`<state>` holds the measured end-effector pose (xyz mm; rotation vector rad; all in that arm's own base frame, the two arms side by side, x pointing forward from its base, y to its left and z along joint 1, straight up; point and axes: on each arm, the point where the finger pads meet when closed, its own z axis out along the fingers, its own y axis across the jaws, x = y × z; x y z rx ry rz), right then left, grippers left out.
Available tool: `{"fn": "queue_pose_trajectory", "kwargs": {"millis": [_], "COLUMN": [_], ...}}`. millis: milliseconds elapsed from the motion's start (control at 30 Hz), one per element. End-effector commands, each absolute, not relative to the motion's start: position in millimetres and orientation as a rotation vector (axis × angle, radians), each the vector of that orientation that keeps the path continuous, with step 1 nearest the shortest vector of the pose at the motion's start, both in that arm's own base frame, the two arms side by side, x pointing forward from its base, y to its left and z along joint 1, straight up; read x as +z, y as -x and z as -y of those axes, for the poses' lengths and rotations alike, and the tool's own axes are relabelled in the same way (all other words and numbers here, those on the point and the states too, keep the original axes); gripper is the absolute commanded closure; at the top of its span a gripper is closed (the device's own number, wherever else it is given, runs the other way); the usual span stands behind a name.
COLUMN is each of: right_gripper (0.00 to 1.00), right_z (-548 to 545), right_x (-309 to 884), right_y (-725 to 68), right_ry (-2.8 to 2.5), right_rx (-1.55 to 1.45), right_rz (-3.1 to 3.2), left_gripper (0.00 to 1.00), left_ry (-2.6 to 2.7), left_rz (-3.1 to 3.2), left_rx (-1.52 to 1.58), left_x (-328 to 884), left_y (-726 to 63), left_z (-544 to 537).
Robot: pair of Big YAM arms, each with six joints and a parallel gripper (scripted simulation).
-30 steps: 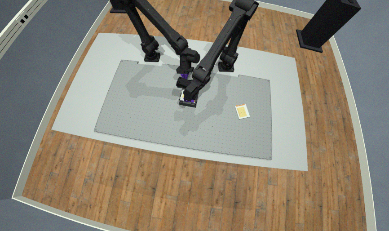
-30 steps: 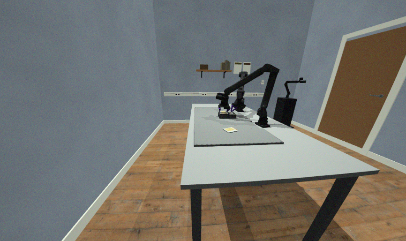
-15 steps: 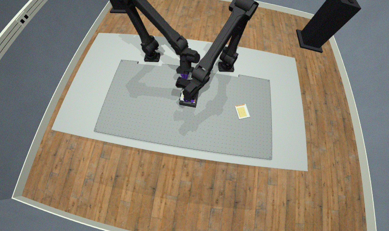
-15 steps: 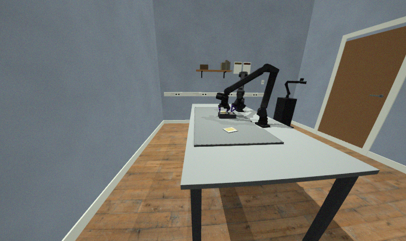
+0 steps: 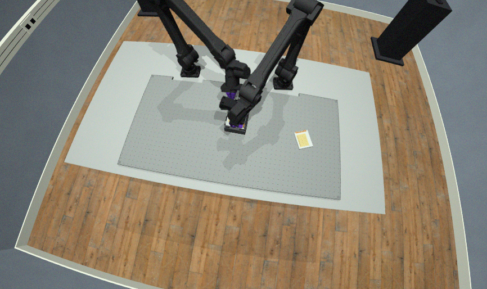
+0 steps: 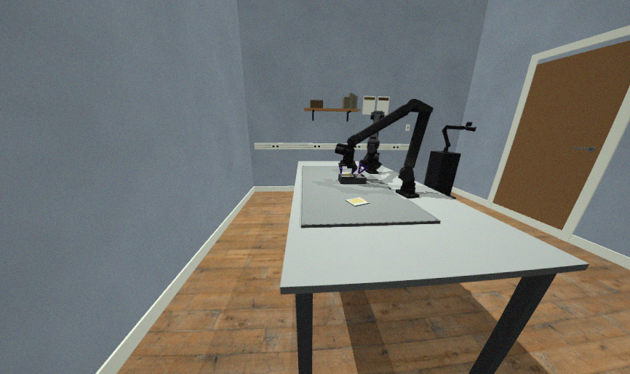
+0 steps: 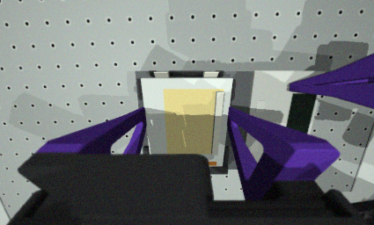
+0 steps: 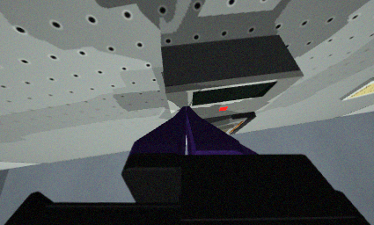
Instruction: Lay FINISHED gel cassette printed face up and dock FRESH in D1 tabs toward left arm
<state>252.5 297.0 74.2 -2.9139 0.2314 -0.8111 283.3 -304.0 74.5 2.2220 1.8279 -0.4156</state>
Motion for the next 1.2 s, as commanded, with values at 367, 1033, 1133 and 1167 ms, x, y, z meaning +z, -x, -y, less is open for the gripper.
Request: {"fn": "queue_pose_trajectory", "kwargs": {"millis": [367,1033,1133,1167], "right_gripper": [1.0,1.0,1.0,1.0], "right_z": [-263.8,-263.8,-263.8,-263.8], "right_x": [14.9,14.9,14.9,14.9], "right_y": [-232.7,-232.7,-232.7,-232.7], "right_ry": [3.081,3.081,3.081,3.081], "right_rx": [-0.692,-0.692,-0.692,-0.692], "right_rz": [-0.18,-0.18,-0.18,-0.18], "left_gripper": [1.0,1.0,1.0,1.0], "left_ry": [-2.245,-2.264,-2.269,-2.27], "left_rz": [-1.896,-1.91,-1.913,-1.914], "left_rx": [-0.368,-0.334,-0.327,-0.325], "left_x": [63.5,61.5,60.9,60.9], "left_y": [-289.8,-290.4,-290.6,-290.6], "left_z": [301.0,301.4,301.5,301.5]}}
